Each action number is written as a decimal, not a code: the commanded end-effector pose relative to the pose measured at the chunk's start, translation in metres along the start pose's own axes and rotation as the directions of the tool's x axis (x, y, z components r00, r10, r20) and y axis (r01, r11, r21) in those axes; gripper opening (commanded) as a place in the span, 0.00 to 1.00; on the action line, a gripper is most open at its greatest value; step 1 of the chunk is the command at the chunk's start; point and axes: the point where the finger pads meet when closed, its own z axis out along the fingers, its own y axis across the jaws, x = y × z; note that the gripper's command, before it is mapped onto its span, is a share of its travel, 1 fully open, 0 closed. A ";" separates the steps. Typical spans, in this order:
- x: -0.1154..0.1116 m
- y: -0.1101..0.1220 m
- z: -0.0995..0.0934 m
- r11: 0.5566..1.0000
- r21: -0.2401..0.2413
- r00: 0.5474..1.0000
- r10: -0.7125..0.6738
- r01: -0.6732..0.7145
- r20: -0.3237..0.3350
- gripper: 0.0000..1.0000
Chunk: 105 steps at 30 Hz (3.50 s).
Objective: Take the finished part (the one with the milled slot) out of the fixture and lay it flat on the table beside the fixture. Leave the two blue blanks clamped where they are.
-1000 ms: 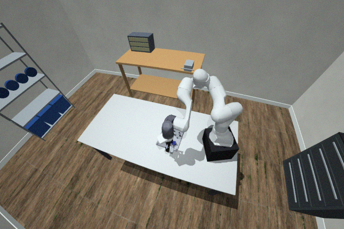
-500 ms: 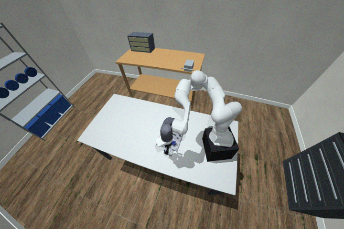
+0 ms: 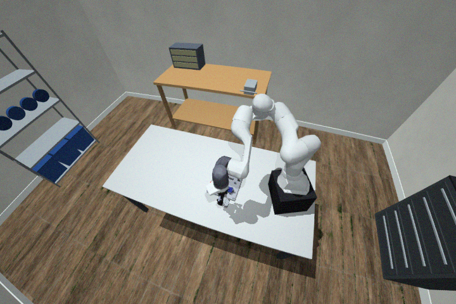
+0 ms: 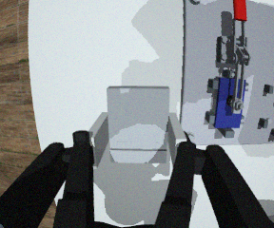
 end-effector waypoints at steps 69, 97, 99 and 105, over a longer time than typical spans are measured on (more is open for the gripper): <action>-0.001 0.000 0.035 1.000 -0.001 1.000 0.023 -0.023 0.003 0.00; -0.001 0.000 0.083 1.000 -0.001 1.000 0.023 -0.023 0.003 0.00; -0.001 0.000 0.084 1.000 -0.001 1.000 0.023 -0.023 0.003 0.00; -0.001 0.000 0.085 1.000 -0.001 1.000 0.023 -0.023 0.003 0.00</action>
